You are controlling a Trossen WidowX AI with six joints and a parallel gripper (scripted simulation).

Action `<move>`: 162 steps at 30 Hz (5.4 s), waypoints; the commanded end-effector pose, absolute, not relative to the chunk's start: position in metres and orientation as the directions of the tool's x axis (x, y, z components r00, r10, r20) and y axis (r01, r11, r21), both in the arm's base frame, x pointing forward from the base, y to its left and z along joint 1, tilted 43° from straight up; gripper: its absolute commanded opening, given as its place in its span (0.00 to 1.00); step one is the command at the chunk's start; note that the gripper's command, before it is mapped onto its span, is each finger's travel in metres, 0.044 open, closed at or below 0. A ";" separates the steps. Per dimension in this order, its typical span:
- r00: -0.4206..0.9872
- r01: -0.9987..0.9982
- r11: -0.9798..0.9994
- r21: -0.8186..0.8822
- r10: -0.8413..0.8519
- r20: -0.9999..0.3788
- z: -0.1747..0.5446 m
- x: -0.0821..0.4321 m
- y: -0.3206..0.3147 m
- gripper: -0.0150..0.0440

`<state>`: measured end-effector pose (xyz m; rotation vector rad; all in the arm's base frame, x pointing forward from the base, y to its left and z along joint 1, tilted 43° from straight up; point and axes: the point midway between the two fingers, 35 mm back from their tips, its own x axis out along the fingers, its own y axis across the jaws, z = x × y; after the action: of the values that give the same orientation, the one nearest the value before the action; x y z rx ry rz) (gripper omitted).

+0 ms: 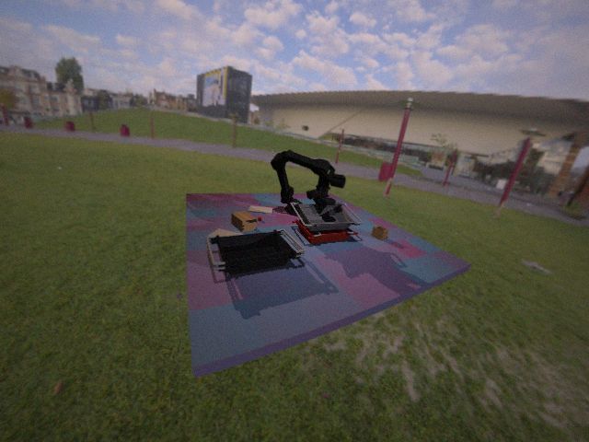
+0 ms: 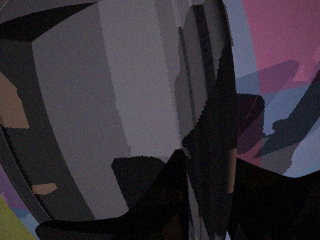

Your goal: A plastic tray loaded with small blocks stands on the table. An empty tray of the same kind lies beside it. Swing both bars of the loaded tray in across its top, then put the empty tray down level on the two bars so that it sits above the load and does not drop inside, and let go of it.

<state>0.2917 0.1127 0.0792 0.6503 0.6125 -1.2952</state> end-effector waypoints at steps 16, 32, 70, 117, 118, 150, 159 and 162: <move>0.141 0.988 0.142 0.061 -0.664 -0.735 0.074 0.288 0.110 0.25; 0.141 0.988 0.142 0.061 -0.664 -0.735 0.067 0.286 0.107 0.25; 0.141 0.988 0.142 0.061 -0.664 -0.735 0.067 0.286 0.107 0.25; 0.141 0.988 0.142 0.061 -0.664 -0.735 0.059 0.285 0.104 0.25; 0.141 0.988 0.142 0.061 -0.664 -0.735 0.059 0.285 0.104 0.25; 0.141 0.988 0.142 0.061 -0.664 -0.735 0.059 0.285 0.104 0.25; 0.165 0.985 0.146 0.089 -0.662 -0.731 0.061 0.288 0.106 0.25; 0.150 0.987 0.143 0.073 -0.663 -0.733 0.055 0.286 0.103 0.25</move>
<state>0.2901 0.1075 0.0641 0.6620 0.6041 -1.2896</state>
